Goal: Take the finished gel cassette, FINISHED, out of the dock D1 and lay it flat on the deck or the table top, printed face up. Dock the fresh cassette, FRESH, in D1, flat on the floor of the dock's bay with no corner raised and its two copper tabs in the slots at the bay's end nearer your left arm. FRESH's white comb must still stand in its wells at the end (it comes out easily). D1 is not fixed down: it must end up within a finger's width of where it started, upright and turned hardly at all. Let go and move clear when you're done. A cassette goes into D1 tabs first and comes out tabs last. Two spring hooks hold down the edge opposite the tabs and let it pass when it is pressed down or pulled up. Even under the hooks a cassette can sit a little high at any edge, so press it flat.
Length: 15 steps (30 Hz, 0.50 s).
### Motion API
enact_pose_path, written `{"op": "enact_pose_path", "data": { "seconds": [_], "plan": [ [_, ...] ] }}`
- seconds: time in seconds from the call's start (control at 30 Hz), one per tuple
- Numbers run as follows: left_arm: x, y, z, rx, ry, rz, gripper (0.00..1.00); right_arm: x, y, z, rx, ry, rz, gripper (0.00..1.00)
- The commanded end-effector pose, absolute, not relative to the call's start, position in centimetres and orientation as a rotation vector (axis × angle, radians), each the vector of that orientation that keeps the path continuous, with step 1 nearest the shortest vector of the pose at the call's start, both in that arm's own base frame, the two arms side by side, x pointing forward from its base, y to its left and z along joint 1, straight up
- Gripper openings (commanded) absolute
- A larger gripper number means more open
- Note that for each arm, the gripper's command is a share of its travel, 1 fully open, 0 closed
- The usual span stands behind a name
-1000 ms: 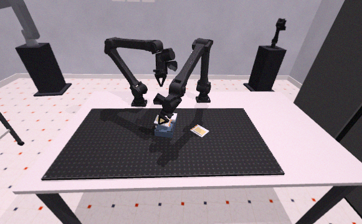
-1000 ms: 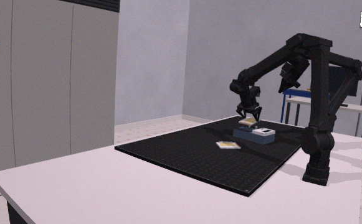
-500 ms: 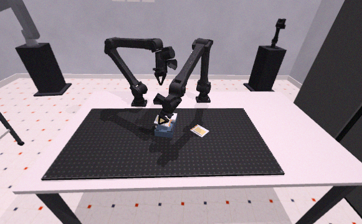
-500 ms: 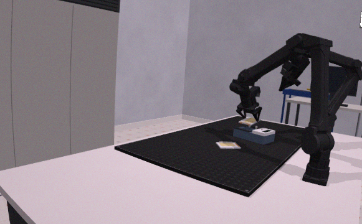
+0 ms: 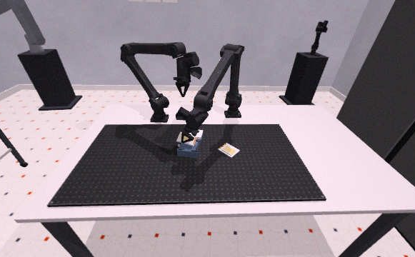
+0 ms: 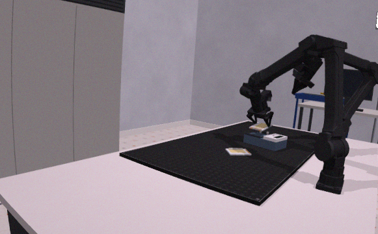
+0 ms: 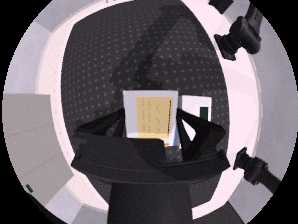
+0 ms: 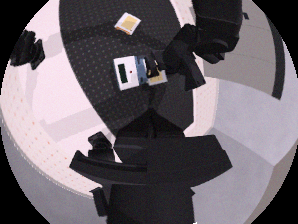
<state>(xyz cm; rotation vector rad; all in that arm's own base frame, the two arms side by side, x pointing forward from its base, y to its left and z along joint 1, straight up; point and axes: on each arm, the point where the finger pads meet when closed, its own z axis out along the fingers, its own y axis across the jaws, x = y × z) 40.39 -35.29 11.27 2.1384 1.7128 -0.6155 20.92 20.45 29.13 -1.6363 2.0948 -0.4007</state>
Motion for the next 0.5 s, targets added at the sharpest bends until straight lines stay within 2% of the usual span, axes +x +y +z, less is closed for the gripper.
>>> {"op": "enact_pose_path", "data": {
  "seconds": [0.0, 0.47],
  "plan": [
    [40.8, -35.5, 11.9, 2.127, 1.69, -0.598, 0.0, 22.6, 19.7, 32.7, -1.467, 2.188, -0.35, 0.0],
    [40.8, -35.5, 11.9, 2.127, 1.69, -0.598, 0.0, 25.4, 14.3, 32.6, -1.093, 2.56, -0.232, 0.0]
  ]
}}
